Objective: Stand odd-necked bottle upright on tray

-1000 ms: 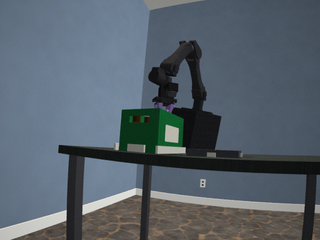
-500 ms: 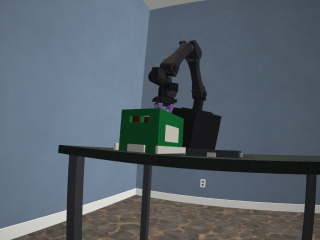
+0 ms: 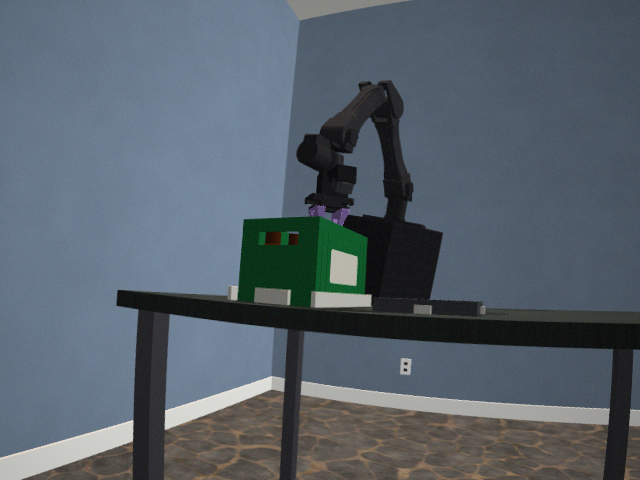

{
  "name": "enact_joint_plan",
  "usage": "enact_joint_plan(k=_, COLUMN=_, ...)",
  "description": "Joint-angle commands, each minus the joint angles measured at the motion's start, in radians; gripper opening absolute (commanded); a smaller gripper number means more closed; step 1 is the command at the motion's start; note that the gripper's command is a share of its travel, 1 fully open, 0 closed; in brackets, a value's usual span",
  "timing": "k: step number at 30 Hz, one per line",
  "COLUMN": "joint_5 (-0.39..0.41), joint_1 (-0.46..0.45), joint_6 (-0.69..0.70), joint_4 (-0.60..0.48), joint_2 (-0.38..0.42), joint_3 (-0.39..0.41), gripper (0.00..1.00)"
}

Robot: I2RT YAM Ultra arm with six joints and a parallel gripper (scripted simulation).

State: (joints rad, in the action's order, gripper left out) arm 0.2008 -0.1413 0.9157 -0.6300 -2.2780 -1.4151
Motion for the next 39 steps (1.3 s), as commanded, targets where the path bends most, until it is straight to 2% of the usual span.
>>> enact_joint_plan(k=1, joint_5=0.006, joint_1=0.001, joint_6=-0.005, joint_4=0.014, joint_2=0.003, joint_3=0.015, gripper=0.0)
enact_joint_plan(k=31, joint_5=0.006, joint_1=0.001, joint_6=-0.005, joint_4=0.014, joint_2=0.003, joint_3=0.015, gripper=0.0)
enact_joint_plan(k=32, joint_5=0.006, joint_1=0.001, joint_6=-0.005, joint_4=0.014, joint_2=0.003, joint_3=0.015, gripper=0.61)
enact_joint_plan(k=39, joint_5=0.006, joint_1=0.001, joint_6=-0.005, joint_4=0.013, joint_2=0.003, joint_3=0.015, gripper=0.61)
